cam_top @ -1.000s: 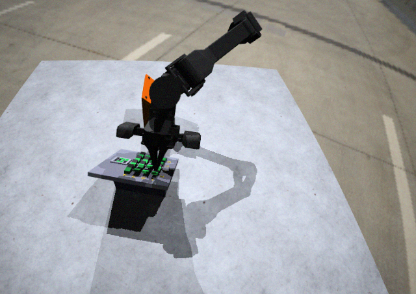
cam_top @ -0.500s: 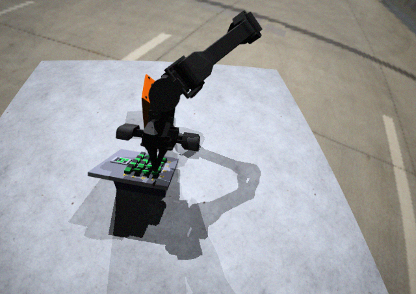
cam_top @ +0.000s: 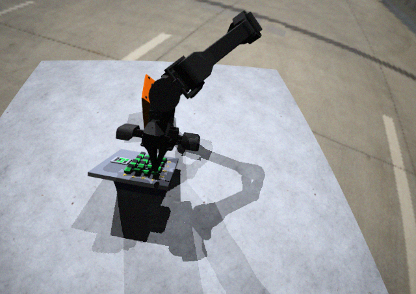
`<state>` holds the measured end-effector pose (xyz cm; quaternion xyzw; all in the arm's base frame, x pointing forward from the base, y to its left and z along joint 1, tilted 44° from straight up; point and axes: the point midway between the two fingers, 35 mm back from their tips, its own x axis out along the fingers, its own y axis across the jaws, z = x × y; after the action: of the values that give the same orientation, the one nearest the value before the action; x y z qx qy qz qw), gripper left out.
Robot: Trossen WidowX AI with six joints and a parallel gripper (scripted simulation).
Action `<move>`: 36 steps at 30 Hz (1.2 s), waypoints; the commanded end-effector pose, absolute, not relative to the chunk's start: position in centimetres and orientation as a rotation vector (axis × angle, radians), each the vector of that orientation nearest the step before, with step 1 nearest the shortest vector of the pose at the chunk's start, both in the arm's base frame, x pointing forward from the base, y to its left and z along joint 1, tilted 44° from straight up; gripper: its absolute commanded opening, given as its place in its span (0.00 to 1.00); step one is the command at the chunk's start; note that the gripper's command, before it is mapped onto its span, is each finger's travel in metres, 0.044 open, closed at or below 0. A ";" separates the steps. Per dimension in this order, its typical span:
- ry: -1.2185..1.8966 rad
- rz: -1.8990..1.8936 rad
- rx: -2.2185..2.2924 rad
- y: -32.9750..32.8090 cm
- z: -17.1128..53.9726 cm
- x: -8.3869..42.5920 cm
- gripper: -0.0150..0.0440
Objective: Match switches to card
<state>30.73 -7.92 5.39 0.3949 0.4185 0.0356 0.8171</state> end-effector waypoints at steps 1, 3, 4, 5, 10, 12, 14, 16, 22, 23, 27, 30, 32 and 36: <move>0.898 0.070 0.848 -7.9 5.2 30.6 0.25; 0.898 0.070 0.848 -7.8 5.1 30.7 0.25; 0.898 0.070 0.848 -7.8 5.1 30.7 0.25; 0.898 0.070 0.848 -7.8 5.1 30.7 0.25; 0.898 0.070 0.848 -7.8 5.1 30.7 0.25; 0.898 0.070 0.848 -7.8 5.1 30.7 0.25; 0.898 0.070 0.848 -7.8 5.1 30.8 0.25; 0.898 0.070 0.848 -7.8 5.0 30.8 0.25; 0.898 0.070 0.848 -7.7 5.0 30.8 0.25; 0.898 0.070 0.848 -7.7 5.0 30.8 0.25; 0.898 0.070 0.848 -7.7 4.9 30.9 0.25; 0.898 0.070 0.848 -7.7 4.9 30.9 0.25; 0.898 0.070 0.848 -7.7 4.9 30.9 0.25; 0.898 0.070 0.848 -7.7 4.9 30.9 0.25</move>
<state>31.08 -7.77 5.12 0.3945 0.4179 0.0355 0.8176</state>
